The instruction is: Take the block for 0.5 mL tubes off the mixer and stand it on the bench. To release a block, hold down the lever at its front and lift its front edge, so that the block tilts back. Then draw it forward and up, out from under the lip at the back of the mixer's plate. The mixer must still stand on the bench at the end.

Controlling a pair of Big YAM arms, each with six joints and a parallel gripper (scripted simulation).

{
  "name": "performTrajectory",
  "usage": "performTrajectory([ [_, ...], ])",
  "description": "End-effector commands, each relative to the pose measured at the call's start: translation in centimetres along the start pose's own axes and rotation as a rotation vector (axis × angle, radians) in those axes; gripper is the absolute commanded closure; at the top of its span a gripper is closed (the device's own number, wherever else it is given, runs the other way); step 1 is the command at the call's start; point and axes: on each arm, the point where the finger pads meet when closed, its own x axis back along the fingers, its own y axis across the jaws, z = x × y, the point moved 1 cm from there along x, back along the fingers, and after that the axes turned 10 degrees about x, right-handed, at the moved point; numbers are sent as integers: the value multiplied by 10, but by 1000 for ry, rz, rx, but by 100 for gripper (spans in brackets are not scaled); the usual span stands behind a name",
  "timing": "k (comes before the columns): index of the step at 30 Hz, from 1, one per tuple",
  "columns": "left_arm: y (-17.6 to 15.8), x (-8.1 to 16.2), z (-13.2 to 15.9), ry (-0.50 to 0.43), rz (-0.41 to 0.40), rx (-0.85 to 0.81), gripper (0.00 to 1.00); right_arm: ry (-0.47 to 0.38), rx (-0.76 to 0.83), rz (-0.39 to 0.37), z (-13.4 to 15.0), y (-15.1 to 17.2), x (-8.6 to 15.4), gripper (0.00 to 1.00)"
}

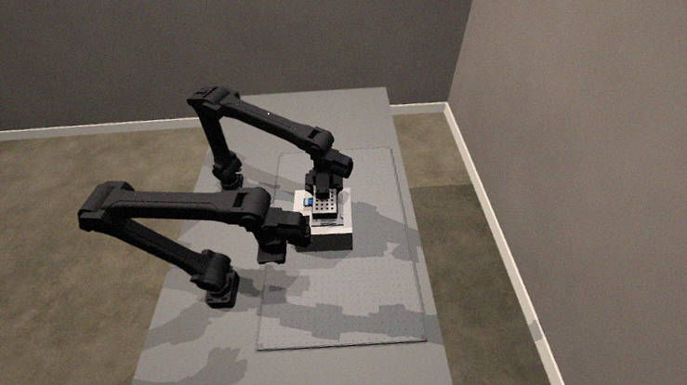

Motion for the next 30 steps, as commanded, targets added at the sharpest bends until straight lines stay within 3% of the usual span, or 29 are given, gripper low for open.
performTrajectory([
  [1, 19, 59, -9, -86, -108, 17, 100, -26, 20, 6, -5, 1, 14, 100],
  [9, 29, 47, -14, -82, -103, 19, 100, -24, 20, 5, -5, 1, 13, 100],
  [30, 24, 75, -11, -109, -141, 18, 100, -19, 21, 4, -4, 1, 13, 100],
])
